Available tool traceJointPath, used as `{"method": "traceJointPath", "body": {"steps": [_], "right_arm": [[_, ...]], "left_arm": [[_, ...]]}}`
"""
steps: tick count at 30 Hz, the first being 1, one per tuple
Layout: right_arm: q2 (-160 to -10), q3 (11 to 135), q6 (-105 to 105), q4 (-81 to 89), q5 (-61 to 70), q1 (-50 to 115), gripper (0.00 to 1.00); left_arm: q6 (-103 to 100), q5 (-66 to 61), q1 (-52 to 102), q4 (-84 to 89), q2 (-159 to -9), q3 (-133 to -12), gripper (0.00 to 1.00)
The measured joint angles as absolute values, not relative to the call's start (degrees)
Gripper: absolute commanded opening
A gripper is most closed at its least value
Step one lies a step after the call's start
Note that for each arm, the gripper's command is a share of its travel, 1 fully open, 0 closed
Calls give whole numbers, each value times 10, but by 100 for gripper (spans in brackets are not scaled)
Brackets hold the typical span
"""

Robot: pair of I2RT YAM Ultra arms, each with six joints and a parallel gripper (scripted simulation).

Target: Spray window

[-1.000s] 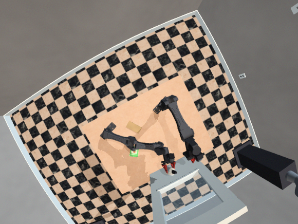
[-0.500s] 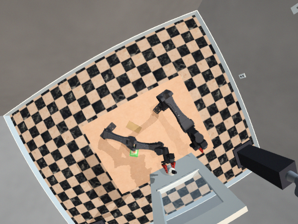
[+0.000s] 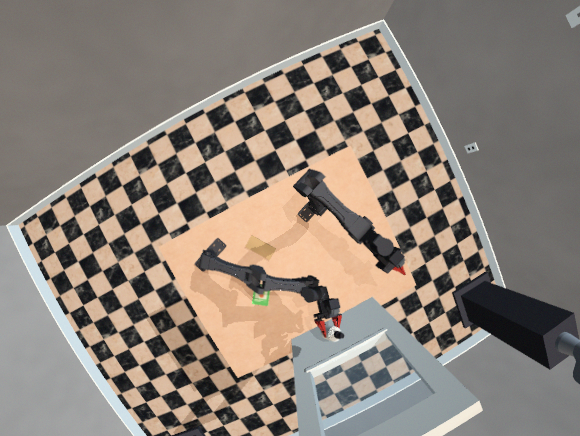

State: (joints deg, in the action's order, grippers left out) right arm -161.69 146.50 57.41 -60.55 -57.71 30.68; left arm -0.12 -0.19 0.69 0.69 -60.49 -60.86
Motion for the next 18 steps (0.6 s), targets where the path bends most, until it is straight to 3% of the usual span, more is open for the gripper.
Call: {"method": "traceJointPath", "body": {"steps": [9, 18], "right_arm": [[-1615, 1454, 559, -610, -575, 310, 0], [-1603, 1350, 482, -634, -565, 330, 0]], "left_arm": [[-1, -4, -2, -4, -597, -601, 0], [-2, -4, -2, -4, -596, -601, 0]]}}
